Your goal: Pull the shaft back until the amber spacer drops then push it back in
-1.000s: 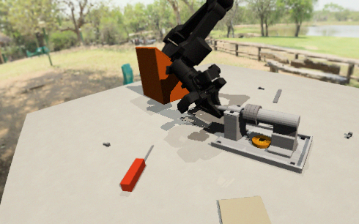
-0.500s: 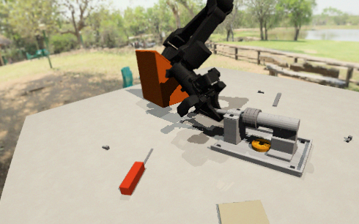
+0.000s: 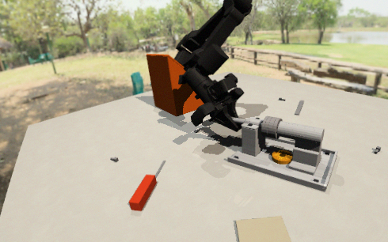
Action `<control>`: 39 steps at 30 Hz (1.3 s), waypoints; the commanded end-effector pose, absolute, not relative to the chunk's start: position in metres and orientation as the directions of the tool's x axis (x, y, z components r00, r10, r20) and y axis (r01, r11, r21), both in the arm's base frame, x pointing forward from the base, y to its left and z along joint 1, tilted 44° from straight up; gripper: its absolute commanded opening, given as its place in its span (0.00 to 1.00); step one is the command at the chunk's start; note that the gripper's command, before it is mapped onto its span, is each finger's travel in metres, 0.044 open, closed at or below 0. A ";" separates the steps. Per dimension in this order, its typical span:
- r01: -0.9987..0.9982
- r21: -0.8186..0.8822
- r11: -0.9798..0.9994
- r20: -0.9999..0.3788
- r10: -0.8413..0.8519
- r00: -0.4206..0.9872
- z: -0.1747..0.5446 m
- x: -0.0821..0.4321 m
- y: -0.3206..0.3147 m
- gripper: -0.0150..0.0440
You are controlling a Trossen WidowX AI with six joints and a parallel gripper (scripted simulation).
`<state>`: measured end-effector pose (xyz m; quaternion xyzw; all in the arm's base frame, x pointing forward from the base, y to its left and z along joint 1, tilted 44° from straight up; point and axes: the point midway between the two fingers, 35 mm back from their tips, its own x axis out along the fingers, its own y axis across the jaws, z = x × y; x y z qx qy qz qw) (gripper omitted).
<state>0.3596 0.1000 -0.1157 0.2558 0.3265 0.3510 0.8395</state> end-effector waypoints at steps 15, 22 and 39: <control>-0.425 0.657 0.623 -0.366 0.756 0.542 -0.115 0.362 0.100 0.25; -0.425 0.657 0.623 -0.366 0.756 0.542 -0.114 0.363 0.100 0.25; -0.425 0.657 0.623 -0.366 0.756 0.542 -0.114 0.365 0.101 0.25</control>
